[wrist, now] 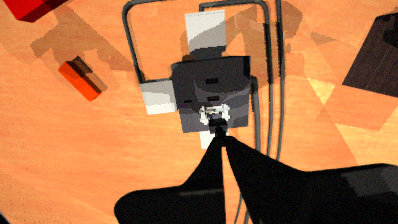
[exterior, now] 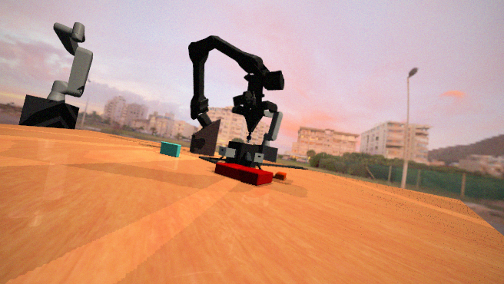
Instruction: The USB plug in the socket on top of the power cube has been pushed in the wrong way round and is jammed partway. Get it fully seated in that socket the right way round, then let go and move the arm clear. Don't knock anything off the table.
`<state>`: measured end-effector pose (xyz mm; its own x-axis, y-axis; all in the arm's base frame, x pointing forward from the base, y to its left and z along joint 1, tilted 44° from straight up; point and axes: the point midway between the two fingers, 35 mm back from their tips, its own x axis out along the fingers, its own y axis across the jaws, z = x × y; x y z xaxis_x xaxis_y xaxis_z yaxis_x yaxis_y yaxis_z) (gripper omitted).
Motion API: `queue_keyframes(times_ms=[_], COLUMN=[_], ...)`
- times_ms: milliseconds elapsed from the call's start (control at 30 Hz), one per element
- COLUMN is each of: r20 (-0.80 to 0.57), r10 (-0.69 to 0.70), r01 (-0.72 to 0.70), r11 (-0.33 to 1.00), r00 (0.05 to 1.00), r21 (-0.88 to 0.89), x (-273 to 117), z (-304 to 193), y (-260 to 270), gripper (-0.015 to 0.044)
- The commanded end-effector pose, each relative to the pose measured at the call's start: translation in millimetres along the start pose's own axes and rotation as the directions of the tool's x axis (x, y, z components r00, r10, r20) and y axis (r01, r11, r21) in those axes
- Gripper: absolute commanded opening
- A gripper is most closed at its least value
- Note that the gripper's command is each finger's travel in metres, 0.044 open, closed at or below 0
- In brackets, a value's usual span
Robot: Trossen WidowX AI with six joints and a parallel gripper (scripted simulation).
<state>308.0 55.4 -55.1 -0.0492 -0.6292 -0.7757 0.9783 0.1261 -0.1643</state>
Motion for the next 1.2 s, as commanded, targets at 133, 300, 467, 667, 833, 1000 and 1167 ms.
queue_keyframes(times_ms=[133, 300, 467, 667, 833, 1000, 1167], r20=[-0.004, -0.004, -0.004, -0.004, -0.004, -0.004, -0.004], r10=[-0.001, -0.001, -0.001, -0.001, -0.001, -0.001, -0.001], r01=[0.001, 0.001, 0.001, 0.001, 0.001, 0.001, 0.001], r11=[1.000, 1.000, 1.000, 1.000, 1.000, 1.000, 1.000], r00=[1.000, 1.000, 1.000, 1.000, 1.000, 1.000, 1.000], r21=[-0.003, -0.003, -0.003, -0.003, -0.003, -0.003, -0.003], x=[1.1, 1.7, 2.3, 3.0, 3.6, 4.2, 4.8], z=[-0.2, -0.1, -0.1, 0.0, 0.0, 0.1, 0.1], y=[-0.1, -0.1, -0.1, -0.2, -0.2, -0.2, -0.2], gripper=[0.0000, 0.0000, 0.0000, 0.0000, 0.0000, 0.0000, 0.0000])
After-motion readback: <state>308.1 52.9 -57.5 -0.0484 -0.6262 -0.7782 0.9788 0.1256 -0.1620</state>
